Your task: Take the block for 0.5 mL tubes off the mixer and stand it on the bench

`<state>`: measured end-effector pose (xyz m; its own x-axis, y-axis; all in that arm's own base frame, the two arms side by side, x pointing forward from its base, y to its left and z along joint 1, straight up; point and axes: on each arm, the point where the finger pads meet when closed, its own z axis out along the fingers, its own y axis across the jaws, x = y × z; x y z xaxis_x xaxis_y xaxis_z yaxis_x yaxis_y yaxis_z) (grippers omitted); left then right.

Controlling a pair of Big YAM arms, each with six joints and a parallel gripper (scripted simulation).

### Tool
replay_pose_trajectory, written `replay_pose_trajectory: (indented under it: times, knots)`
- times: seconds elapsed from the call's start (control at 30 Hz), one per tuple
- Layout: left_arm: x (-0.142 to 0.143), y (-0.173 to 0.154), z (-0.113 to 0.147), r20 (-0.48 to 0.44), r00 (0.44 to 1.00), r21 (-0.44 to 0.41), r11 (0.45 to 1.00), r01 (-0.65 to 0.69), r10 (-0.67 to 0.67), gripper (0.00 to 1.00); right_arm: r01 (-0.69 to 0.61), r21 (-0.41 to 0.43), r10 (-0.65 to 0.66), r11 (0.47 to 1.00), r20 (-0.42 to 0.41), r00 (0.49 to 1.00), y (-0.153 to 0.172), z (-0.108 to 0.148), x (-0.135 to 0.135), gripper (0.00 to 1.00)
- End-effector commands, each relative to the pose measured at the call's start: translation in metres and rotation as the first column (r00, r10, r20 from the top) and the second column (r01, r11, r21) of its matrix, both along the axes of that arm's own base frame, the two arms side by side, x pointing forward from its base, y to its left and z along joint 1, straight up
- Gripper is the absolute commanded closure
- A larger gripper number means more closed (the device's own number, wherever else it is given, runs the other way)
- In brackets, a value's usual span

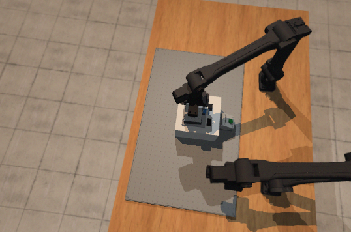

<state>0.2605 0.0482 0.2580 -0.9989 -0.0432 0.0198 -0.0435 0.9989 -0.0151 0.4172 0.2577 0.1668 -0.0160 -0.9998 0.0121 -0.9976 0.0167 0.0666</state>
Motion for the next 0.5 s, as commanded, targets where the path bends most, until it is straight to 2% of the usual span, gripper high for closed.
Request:
replay_pose_trajectory:
  times: [0.0, 0.2, 0.47]
  knots:
    - [0.014, 0.002, 0.026, 0.069, 0.998, 0.017, 1.000, 0.002, -0.003, 1.00, -0.050, 0.041, 0.049, 0.998, 0.026, 0.998, 0.020, 0.020, 0.005, 1.00]
    - [0.015, 0.002, 0.027, 0.072, 0.997, 0.017, 1.000, 0.003, -0.004, 1.00, -0.051, 0.041, 0.050, 0.998, 0.027, 0.998, 0.020, 0.020, 0.005, 1.00]
    - [0.008, 0.000, 0.016, 0.045, 0.999, 0.012, 1.000, 0.005, -0.006, 1.00, -0.052, 0.042, 0.050, 0.998, 0.029, 0.998, 0.020, 0.020, 0.005, 1.00]
